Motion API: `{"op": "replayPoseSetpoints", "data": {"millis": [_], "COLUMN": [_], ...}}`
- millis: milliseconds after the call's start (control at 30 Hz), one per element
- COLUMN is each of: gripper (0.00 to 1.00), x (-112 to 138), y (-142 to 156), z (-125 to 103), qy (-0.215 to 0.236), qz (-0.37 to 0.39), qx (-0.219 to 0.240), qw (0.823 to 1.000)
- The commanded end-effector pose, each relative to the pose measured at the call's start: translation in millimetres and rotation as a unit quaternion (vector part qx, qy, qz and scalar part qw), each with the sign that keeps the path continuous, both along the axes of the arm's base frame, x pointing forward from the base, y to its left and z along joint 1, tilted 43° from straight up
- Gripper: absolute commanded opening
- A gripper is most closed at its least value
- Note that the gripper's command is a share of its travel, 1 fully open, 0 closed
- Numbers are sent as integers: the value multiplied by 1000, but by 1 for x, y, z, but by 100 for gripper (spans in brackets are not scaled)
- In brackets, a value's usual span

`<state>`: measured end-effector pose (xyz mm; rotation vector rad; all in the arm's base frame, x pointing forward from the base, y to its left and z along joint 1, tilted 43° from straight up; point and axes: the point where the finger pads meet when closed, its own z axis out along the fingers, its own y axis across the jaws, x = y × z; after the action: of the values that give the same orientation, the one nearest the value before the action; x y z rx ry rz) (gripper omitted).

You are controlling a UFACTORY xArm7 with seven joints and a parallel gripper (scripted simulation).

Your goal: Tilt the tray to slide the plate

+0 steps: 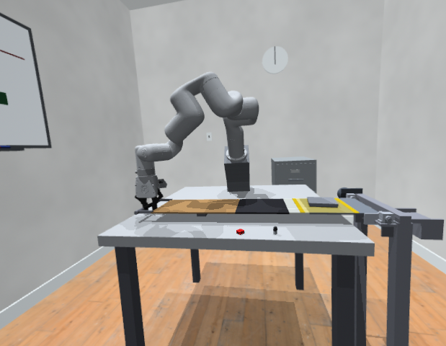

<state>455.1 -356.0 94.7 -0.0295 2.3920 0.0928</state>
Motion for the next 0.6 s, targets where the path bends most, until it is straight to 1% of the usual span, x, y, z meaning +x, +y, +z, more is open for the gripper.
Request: {"op": "replayPoseSetpoints", "data": {"millis": [0, 333, 567], "gripper": [40, 40, 40], "x": [-1, -4, -18], "y": [-2, -2, -4], "z": [1, 5, 20], "qy": [-1, -1, -1], "qz": [-2, -2, -2], "qx": [-1, -1, -1], "qw": [1000, 1000, 1000]}}
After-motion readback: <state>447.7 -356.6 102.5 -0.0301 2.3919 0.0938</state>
